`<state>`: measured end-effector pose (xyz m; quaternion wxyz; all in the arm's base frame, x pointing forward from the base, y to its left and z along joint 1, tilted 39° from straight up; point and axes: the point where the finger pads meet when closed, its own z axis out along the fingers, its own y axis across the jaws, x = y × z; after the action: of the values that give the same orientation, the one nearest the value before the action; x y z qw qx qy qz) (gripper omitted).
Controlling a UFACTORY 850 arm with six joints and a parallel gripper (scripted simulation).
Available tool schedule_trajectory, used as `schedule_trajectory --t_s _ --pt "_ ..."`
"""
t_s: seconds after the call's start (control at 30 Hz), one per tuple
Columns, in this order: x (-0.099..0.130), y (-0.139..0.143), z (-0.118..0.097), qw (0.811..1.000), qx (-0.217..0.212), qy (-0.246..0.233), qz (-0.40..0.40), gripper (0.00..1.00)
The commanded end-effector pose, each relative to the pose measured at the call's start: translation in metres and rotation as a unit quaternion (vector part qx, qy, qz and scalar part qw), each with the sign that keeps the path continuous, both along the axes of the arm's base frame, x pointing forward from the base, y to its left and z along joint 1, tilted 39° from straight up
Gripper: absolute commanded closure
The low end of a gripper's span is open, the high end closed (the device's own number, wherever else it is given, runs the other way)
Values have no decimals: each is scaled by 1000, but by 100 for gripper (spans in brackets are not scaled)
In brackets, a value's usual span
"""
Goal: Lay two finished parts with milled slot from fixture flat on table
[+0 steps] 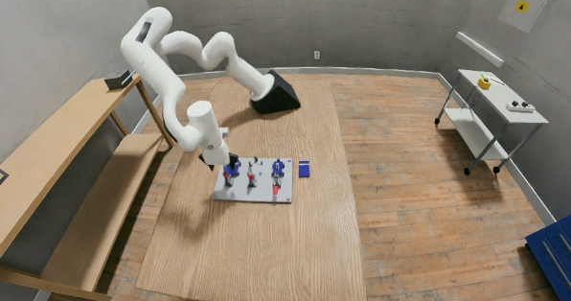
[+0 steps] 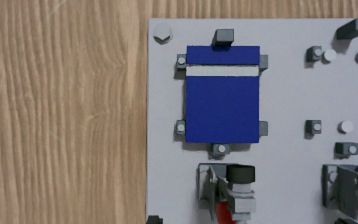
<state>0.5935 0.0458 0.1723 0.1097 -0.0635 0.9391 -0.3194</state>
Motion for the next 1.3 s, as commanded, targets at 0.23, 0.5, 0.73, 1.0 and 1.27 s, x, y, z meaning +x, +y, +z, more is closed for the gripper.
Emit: schedule_trajectory --t_s 0.23,0.5,0.73,1.0,1.27 --pt "2 -2 -3 1000 0 -1 0 0" --pt "2 -3 -5 1000 0 -1 0 0" --pt "2 -4 -5 1000 0 -1 0 0" --pt "-5 -5 -6 1000 0 -1 0 0" --pt "-19 -8 -8 1000 0 -1 0 0"
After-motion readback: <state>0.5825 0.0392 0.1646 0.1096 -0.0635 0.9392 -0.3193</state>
